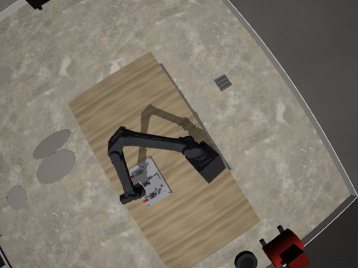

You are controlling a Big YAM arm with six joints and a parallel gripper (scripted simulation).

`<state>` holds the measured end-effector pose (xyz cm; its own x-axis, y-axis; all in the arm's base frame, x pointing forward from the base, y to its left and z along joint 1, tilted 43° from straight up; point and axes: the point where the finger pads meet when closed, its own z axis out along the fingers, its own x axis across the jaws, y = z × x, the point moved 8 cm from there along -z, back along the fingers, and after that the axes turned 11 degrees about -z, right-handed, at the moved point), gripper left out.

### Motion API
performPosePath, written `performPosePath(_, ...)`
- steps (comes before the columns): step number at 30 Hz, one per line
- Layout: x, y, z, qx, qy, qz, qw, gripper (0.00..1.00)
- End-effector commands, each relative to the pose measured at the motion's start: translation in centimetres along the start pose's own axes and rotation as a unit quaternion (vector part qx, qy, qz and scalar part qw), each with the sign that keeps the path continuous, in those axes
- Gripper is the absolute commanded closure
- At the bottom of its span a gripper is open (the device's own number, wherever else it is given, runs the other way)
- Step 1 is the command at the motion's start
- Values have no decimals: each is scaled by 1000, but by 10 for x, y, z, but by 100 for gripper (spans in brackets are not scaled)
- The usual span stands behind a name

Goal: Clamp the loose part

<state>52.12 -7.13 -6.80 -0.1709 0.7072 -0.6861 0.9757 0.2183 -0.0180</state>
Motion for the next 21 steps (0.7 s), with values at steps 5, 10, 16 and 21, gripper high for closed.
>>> performPosePath(5, -9, 25, 29, -6, -1, 15, 1000, 100)
performPosePath(10, -9, 27, 32, -5, -1, 15, 1000, 100)
performPosePath(16, -10, 30, 37, -5, -1, 15, 1000, 100)
performPosePath(21, -10, 31, 40, -5, -1, 15, 1000, 100)
